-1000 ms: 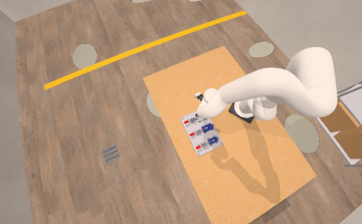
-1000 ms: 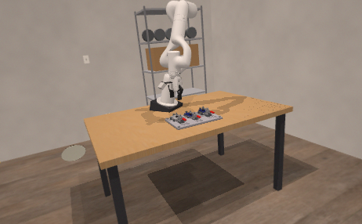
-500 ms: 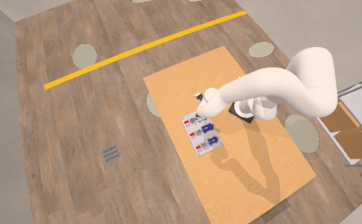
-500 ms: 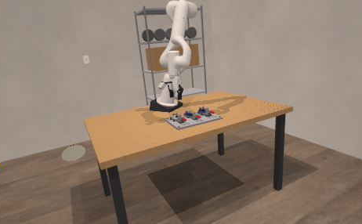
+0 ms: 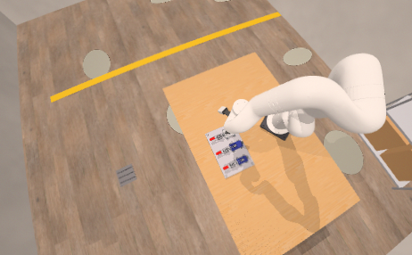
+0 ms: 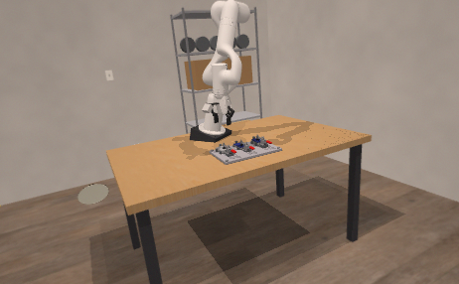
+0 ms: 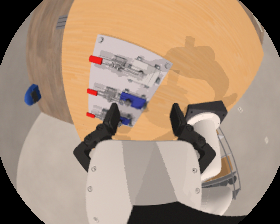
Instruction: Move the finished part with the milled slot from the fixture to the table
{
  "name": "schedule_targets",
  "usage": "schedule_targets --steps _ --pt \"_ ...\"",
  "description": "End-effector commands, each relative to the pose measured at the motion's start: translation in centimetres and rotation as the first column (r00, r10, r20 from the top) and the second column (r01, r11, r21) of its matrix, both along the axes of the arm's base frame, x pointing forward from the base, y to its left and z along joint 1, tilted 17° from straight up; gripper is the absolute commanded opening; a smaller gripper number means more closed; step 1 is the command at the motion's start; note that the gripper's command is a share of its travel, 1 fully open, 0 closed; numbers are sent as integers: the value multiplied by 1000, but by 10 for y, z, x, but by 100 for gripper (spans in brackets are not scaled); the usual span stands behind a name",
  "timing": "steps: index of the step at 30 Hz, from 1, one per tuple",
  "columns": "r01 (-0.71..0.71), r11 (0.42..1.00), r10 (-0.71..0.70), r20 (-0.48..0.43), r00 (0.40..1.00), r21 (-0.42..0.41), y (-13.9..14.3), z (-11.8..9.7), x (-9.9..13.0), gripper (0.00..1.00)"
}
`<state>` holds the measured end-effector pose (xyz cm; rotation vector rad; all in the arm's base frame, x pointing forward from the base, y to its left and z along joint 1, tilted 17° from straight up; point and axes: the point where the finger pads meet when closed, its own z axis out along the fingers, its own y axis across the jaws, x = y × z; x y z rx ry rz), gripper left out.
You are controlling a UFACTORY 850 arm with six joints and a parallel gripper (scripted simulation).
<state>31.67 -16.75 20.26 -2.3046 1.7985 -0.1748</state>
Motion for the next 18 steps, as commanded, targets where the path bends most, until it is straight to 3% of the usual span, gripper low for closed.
schedule_targets --steps 1,10,12,18 --pt "-6 1000 6 7 1000 1 0 1 0 100" --pt "-6 1000 6 7 1000 1 0 1 0 100" --pt "-147 989 148 24 989 -32 -2 4 -1 100" --pt "-147 989 148 24 989 -32 -2 4 -1 100"
